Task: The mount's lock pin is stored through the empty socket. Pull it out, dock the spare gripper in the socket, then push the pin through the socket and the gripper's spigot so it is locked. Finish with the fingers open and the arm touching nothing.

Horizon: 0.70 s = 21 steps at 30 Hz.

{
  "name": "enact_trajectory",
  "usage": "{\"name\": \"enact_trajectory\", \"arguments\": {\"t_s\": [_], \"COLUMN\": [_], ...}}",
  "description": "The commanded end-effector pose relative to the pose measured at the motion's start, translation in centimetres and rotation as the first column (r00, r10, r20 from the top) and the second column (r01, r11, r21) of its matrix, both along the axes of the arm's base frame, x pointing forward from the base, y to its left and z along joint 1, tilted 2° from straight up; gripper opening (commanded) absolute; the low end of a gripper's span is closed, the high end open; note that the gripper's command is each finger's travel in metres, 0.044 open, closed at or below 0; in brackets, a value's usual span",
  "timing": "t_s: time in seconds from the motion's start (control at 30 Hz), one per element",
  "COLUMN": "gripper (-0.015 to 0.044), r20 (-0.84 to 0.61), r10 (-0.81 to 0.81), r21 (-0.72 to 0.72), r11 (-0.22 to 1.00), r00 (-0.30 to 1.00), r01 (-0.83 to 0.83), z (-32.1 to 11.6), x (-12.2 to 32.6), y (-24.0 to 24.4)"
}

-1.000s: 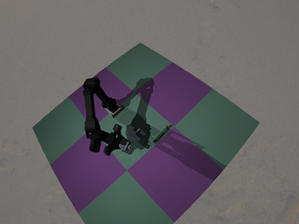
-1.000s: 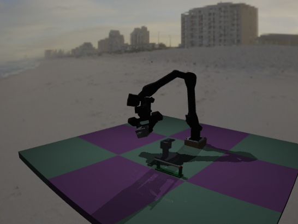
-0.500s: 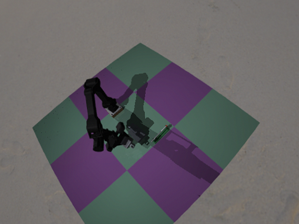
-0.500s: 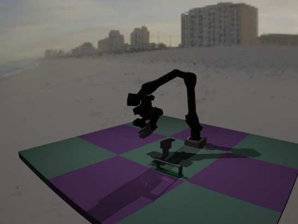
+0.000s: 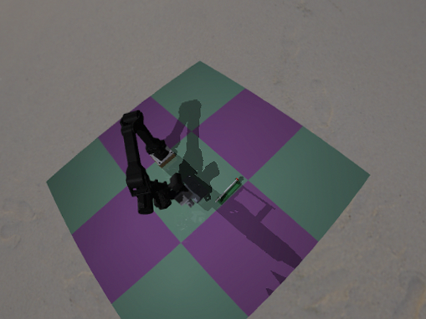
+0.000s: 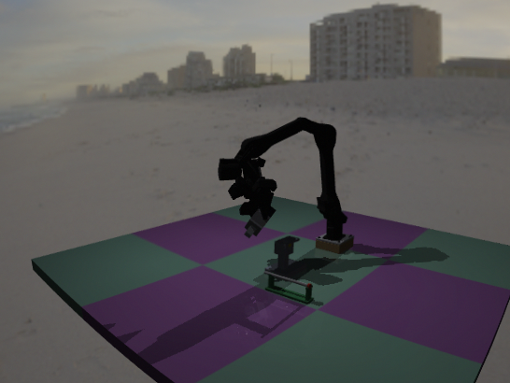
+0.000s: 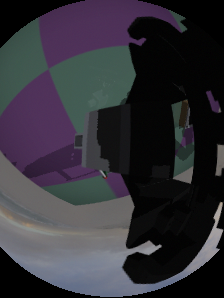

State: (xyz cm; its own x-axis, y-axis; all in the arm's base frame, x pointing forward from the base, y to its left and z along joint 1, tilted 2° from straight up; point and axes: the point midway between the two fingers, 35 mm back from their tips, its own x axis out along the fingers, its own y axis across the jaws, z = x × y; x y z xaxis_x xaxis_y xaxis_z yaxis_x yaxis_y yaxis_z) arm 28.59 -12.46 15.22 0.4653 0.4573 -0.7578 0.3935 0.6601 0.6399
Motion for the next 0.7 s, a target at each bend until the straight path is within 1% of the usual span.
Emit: {"name": "enact_trajectory", "arguments": {"t_s": [0.0, 0.37, 0.67], "gripper": [0.0, 0.0, 0.0], "r20": [-0.041, -0.24, -0.407], "r10": [-0.044, -0.18, -0.267], "r21": [0.043, 0.165, 0.209], "r11": [0.998, 0.961, 0.904], "r00": [0.998, 0.954, 0.874], "r01": [0.046, 0.223, 0.373], "z": [0.6, 1.6, 2.4], "x": [0.2, 0.1, -0.2], "y": [0.5, 2.4, 3.8]}}
